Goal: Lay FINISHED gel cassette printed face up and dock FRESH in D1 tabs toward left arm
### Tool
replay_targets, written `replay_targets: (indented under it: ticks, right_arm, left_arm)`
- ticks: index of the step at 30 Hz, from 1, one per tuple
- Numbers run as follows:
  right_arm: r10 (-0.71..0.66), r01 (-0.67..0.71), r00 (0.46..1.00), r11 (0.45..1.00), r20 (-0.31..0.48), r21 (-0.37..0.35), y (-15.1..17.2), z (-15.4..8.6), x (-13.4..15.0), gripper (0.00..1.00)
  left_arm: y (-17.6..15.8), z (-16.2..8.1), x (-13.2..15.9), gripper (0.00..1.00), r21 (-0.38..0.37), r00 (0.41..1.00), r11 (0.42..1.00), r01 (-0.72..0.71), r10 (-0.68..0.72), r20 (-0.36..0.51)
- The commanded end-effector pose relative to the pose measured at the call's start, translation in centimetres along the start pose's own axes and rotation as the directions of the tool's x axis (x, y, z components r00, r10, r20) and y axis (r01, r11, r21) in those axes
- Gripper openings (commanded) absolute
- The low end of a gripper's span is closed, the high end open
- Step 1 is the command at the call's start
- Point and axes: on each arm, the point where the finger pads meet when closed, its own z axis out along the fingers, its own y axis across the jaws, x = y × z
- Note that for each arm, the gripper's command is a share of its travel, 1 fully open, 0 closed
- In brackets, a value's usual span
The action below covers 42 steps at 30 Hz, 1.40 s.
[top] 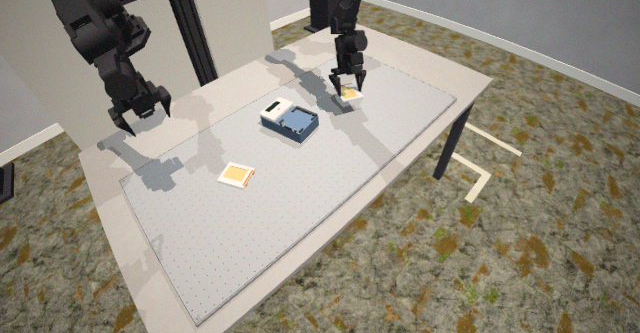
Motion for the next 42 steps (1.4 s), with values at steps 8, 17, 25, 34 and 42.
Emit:
replay_targets:
  ticks: [8, 17, 25, 34, 42]
  right_arm:
    - [-0.004, 0.004, 0.999, 1.000, 0.035, 0.004, -0.5, -1.1, -1.8, 1.00]
    - [-0.004, 0.004, 0.999, 1.000, 0.035, 0.004, -0.5, -1.1, -1.8, 1.00]
    - [-0.004, 0.004, 0.999, 1.000, 0.035, 0.004, -0.5, -1.1, -1.8, 1.00]
    - [-0.004, 0.004, 0.999, 1.000, 0.035, 0.004, -0.5, -1.1, -1.8, 1.00]
    - [-0.004, 0.004, 0.999, 1.000, 0.035, 0.004, -0.5, -1.1, -1.8, 1.00]
  left_arm:
    - [5.4, -1.5, 1.3, 0.00, -0.091, 0.983, 0.979, 0.180, -0.177, 0.037]
    - [8.7, -2.5, 3.3, 0.00, -0.154, 0.955, 0.942, 0.297, -0.290, 0.064]
    - [11.6, -3.5, 5.1, 0.00, -0.212, 0.915, 0.890, 0.404, -0.391, 0.101]
    - [14.6, -4.7, 7.4, 0.00, -0.267, 0.860, 0.818, 0.510, -0.487, 0.151]
    - [17.2, -5.8, 9.5, 0.00, -0.250, 0.855, 0.818, 0.518, -0.493, 0.161]
